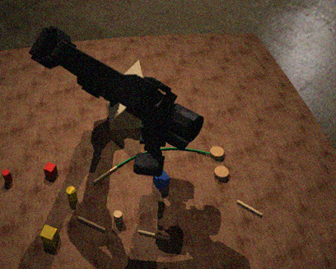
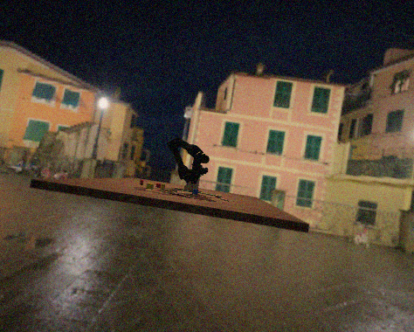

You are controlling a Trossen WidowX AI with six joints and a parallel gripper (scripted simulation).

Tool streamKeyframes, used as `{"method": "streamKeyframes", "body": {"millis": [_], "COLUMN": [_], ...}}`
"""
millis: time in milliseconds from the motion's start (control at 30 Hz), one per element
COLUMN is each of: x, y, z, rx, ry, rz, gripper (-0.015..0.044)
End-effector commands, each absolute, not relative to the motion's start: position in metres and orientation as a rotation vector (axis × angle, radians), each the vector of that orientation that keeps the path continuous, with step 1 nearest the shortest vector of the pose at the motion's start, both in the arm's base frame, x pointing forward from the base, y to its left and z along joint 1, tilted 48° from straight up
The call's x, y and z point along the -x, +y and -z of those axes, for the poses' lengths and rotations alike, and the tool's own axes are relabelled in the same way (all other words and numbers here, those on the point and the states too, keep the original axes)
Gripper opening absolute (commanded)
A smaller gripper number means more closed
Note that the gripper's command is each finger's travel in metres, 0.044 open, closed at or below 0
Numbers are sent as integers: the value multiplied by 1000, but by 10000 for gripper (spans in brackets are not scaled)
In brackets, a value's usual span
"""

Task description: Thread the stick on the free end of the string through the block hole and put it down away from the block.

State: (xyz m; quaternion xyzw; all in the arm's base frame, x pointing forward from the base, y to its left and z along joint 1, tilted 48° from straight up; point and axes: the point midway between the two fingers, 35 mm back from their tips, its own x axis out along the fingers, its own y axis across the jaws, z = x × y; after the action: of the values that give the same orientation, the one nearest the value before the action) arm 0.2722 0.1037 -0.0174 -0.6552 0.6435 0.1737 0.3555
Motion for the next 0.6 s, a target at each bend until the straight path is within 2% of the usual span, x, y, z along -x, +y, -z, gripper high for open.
{"method": "streamKeyframes", "body": {"millis": [0,200,567], "x": [-266,-256,-233], "y": [88,69,33], "z": [3,-16,-45], "rx": [1403,914,2], "ry": [1633,1485,999], "rz": [-100,385,1077], "gripper": [289,440,440]}}
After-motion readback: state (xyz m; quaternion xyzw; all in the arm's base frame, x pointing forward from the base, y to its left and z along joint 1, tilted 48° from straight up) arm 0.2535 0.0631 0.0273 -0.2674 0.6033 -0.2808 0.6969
